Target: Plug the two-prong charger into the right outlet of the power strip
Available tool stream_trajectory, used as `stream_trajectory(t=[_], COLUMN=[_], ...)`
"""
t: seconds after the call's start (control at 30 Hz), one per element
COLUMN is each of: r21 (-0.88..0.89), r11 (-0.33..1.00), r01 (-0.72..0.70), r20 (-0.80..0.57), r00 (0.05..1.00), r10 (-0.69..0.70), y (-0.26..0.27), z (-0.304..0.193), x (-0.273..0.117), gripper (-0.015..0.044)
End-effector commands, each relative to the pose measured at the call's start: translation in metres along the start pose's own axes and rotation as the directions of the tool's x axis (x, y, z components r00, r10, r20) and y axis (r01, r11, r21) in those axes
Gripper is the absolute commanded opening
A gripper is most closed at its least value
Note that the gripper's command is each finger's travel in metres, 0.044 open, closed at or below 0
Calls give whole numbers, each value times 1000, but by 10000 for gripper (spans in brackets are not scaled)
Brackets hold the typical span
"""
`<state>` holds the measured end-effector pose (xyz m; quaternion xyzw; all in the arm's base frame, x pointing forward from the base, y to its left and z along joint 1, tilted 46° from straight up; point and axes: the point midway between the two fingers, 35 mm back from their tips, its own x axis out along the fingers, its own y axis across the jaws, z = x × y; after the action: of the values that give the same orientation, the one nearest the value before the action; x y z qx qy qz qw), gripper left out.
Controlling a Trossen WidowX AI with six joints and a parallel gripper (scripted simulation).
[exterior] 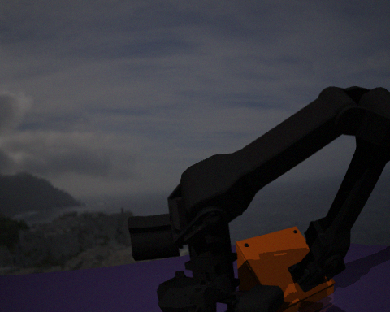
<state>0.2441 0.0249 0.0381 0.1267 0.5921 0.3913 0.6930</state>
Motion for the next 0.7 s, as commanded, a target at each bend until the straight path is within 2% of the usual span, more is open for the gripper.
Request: stream_trajectory(t=[0.0, 0.67], r21=[5, 5], r11=[1000, 1000], r01=[-3, -3], r20=[2, 2], r00=[1000, 1000], r10=[3, 3], y=[0, 1], z=[1, 6], x=[0, 0], gripper=[0, 0])
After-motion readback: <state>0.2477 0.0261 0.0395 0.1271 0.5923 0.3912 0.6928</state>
